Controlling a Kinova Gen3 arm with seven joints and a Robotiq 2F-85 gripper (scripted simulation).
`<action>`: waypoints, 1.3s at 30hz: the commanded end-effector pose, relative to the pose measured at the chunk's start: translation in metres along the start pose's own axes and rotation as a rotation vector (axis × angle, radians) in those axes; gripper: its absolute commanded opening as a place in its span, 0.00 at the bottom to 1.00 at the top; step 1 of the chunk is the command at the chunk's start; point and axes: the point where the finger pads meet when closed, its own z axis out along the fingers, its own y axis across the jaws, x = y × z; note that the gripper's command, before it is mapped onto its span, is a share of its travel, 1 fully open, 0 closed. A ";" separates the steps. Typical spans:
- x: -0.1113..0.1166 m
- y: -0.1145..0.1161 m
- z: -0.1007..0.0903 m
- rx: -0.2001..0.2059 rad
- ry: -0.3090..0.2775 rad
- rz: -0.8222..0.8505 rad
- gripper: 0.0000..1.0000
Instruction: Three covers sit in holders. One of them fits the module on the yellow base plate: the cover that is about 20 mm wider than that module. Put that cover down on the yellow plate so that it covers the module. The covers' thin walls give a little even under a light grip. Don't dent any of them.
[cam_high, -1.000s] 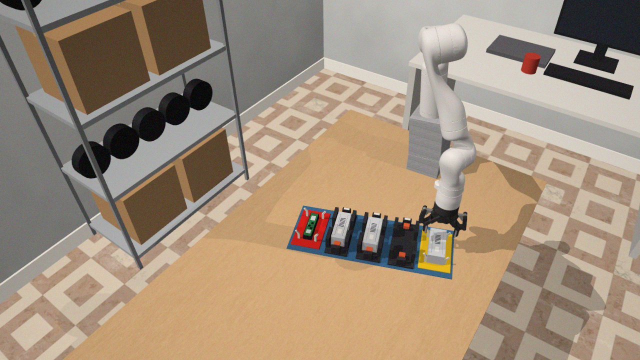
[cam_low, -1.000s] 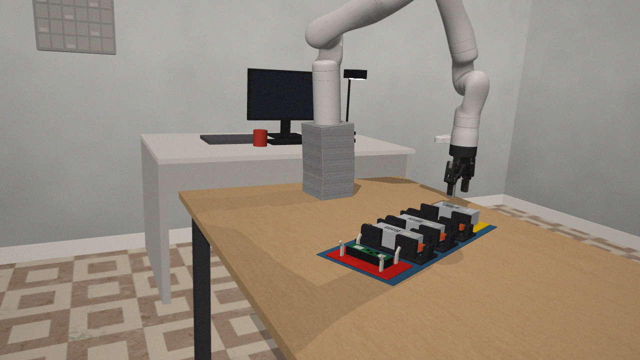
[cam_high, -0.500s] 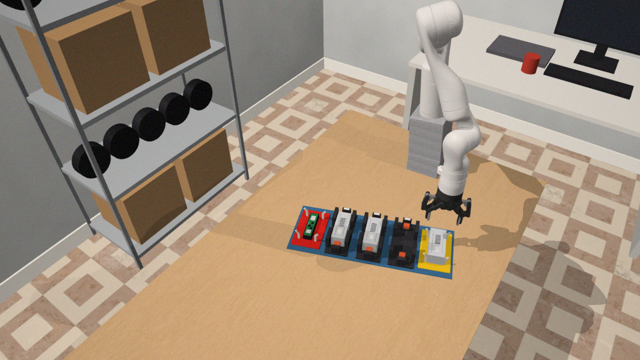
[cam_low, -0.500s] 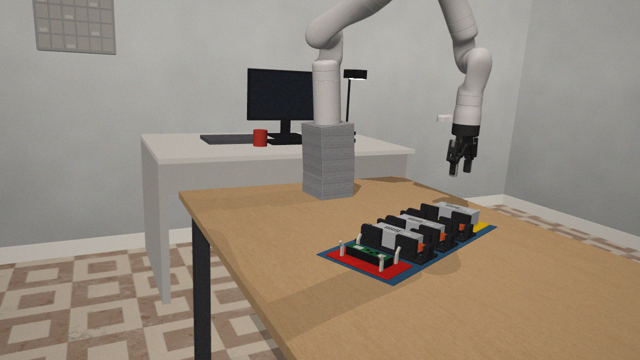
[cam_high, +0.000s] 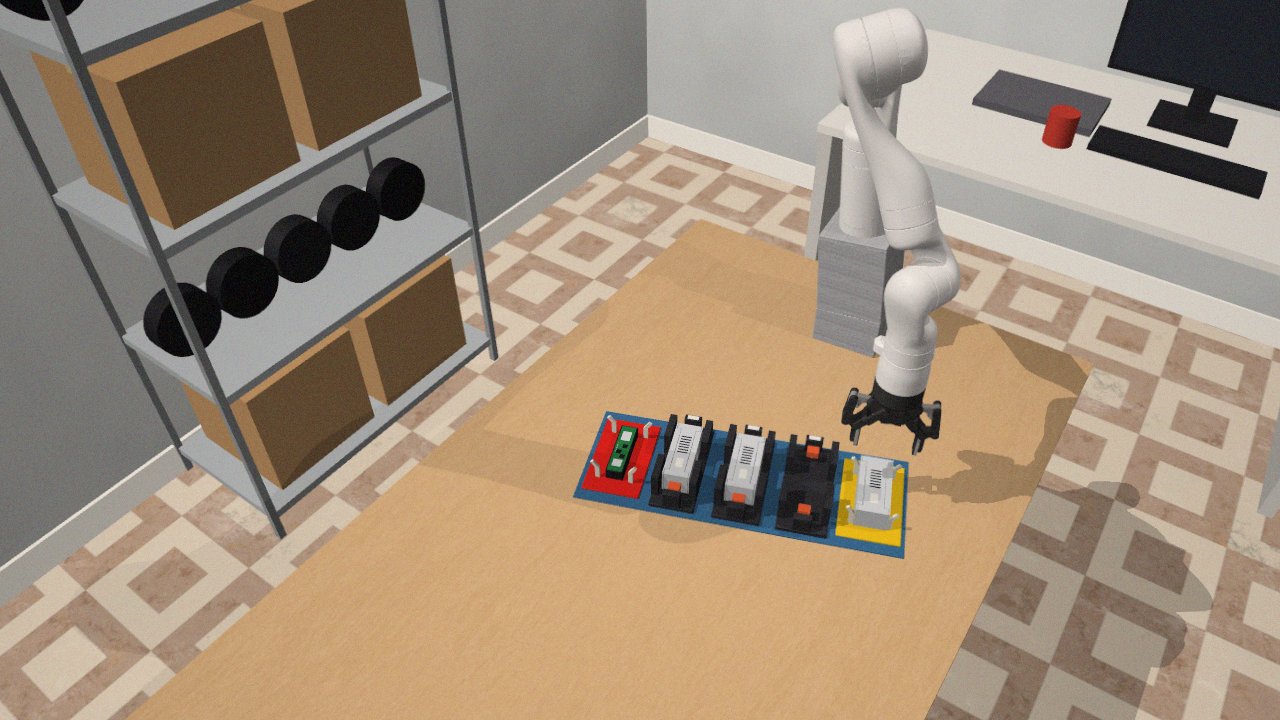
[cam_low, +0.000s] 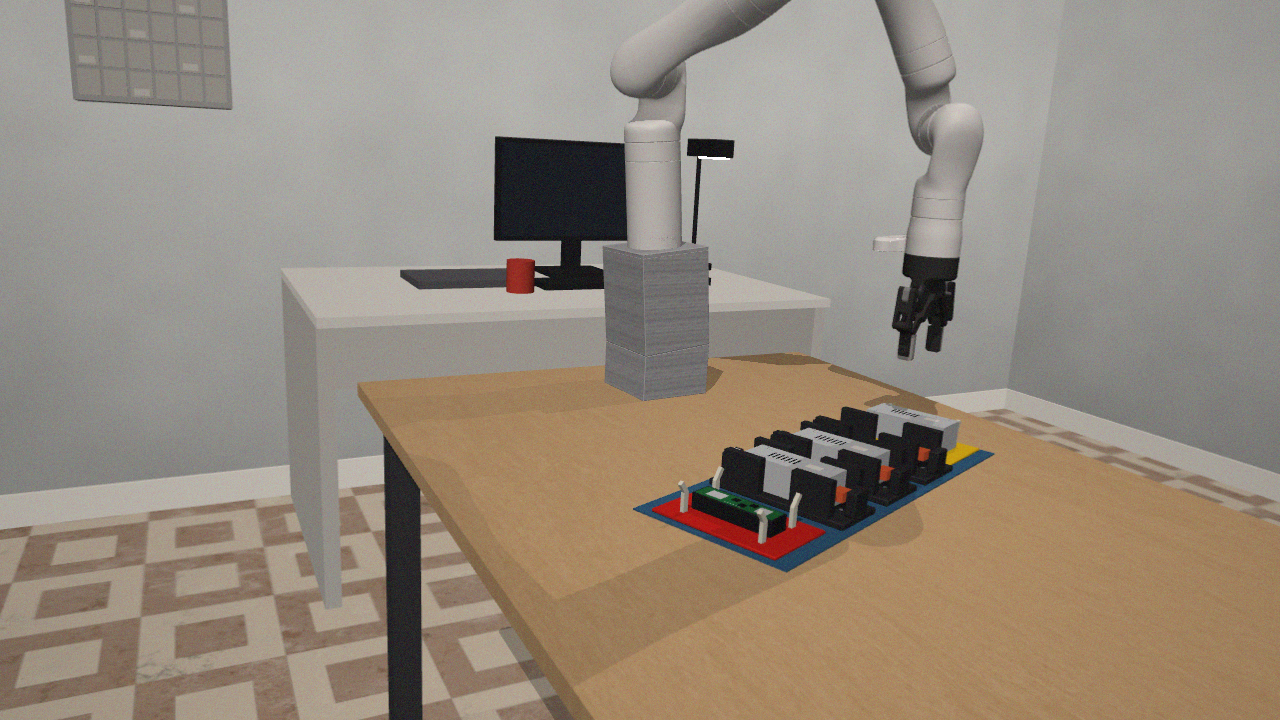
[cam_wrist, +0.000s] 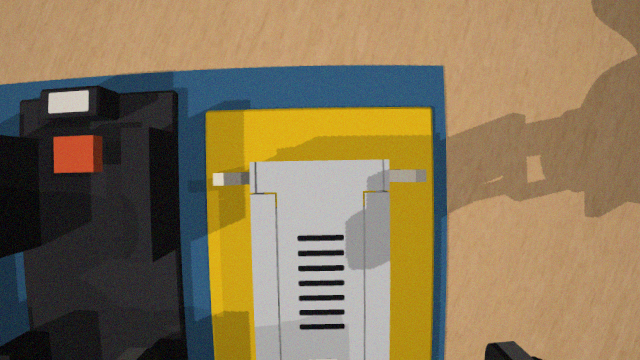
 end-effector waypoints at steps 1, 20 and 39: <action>-0.001 0.000 -0.001 0.000 -0.002 0.000 1.00; -0.001 0.000 0.004 0.000 -0.002 0.000 1.00; -0.001 0.000 0.004 0.000 -0.002 0.000 1.00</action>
